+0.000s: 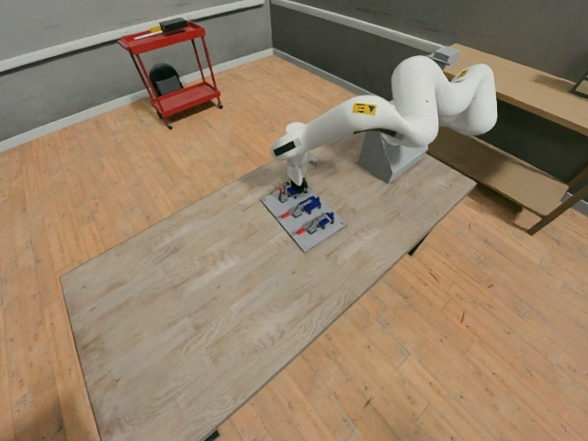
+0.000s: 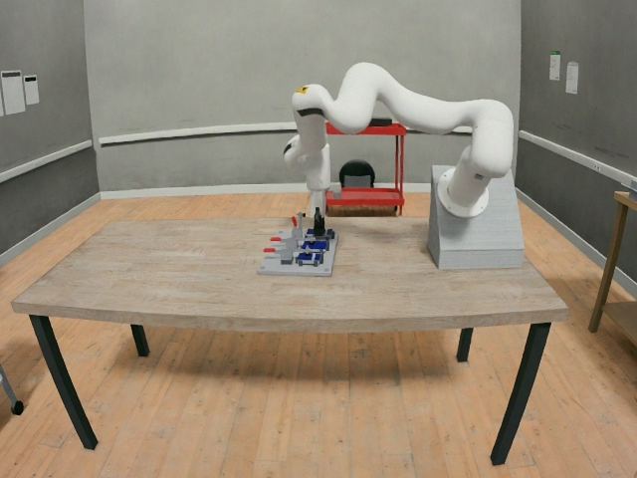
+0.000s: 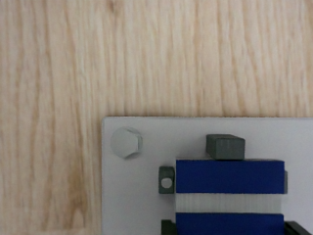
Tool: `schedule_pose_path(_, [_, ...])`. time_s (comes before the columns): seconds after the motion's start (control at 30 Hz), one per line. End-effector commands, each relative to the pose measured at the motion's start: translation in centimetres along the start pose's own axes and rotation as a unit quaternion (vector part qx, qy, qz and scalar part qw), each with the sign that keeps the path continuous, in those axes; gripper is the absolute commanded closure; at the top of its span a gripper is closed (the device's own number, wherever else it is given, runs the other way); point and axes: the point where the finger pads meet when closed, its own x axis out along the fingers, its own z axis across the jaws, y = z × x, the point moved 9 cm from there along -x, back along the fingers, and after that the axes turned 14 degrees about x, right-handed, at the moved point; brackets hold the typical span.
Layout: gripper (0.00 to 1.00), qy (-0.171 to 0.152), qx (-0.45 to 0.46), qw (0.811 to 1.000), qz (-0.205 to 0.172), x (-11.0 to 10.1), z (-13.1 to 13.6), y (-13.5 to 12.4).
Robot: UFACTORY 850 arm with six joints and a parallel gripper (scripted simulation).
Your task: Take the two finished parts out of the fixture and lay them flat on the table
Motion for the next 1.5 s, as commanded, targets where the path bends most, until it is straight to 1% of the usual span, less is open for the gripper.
schedule_pose_path(0.0, [1.00, 0.000, 0.000, 1.000, -0.001, -0.6, 0.0, -0.1])
schedule_pose_path(0.67, [1.00, 0.000, 0.000, 1.000, -0.001, -2.2, 0.0, -0.1])
schedule_pose_path(1.47, [1.00, 0.000, 0.000, 1.000, -0.001, -2.8, 0.0, 0.0])
